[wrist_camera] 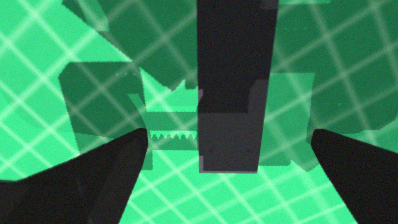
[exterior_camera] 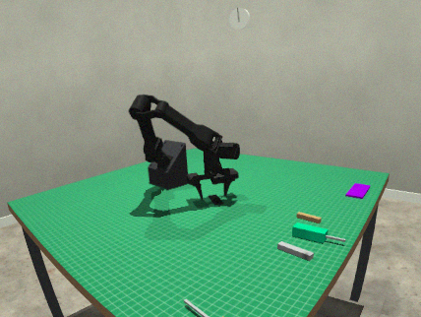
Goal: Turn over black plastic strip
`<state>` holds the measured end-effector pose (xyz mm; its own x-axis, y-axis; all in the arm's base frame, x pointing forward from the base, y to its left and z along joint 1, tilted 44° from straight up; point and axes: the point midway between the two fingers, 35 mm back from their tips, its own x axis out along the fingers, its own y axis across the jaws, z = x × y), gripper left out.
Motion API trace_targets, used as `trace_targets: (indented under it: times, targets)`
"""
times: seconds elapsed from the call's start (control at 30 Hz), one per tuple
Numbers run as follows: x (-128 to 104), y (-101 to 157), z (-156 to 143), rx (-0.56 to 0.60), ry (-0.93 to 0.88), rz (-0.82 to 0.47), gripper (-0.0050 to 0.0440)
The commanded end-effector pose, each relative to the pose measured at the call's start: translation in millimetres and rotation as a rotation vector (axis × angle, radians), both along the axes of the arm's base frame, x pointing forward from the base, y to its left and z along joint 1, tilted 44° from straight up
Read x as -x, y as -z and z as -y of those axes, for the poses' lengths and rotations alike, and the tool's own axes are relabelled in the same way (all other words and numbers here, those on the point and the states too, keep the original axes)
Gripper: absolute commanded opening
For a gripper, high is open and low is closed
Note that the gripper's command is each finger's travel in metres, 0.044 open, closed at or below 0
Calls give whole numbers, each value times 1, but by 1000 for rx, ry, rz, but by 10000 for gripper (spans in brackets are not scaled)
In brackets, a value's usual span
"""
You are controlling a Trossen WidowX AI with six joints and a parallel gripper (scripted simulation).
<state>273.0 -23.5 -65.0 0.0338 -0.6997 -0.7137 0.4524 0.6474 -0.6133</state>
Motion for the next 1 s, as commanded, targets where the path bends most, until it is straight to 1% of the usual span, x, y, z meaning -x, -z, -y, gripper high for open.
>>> trace_targets:
  times: [0.0,0.3,0.5,0.97]
  targets:
    - [-2,-2,-1,-2,-5,8,440]
    - [-3,-3,-2,-4,-4,12,440]
    - [-8,-9,-6,-12,-2,33,440]
    - [-7,-18,-16,-14,-2,33,440]
